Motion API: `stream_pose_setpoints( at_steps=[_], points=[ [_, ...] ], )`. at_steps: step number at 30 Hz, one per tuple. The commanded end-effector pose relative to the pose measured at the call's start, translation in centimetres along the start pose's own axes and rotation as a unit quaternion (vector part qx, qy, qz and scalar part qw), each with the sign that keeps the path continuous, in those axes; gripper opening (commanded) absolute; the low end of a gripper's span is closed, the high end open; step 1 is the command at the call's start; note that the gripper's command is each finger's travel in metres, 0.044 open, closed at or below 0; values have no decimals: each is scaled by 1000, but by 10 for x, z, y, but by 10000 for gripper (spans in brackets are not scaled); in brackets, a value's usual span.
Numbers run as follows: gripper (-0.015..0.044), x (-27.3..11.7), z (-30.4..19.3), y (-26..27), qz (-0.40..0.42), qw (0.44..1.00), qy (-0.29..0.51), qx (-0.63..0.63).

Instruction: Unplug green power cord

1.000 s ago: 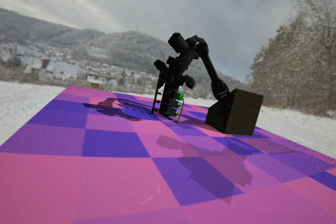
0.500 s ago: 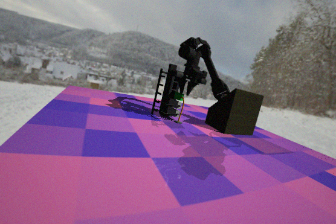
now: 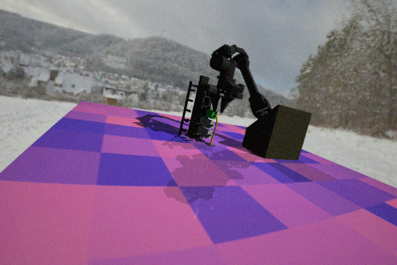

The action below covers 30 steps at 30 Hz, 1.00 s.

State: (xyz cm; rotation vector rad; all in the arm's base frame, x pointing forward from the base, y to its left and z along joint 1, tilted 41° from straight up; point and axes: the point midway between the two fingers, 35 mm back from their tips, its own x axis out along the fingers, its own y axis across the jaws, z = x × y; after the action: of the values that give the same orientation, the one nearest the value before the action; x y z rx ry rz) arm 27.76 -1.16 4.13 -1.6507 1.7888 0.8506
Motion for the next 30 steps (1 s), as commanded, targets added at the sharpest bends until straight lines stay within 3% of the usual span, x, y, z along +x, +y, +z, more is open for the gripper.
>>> stream_pose_setpoints(
  at_steps=[1,30],
  points=[
    [160,0,-7,0,0,1000,-1,-1],
    [160,11,-34,2,0,1000,1,0]
  ],
)
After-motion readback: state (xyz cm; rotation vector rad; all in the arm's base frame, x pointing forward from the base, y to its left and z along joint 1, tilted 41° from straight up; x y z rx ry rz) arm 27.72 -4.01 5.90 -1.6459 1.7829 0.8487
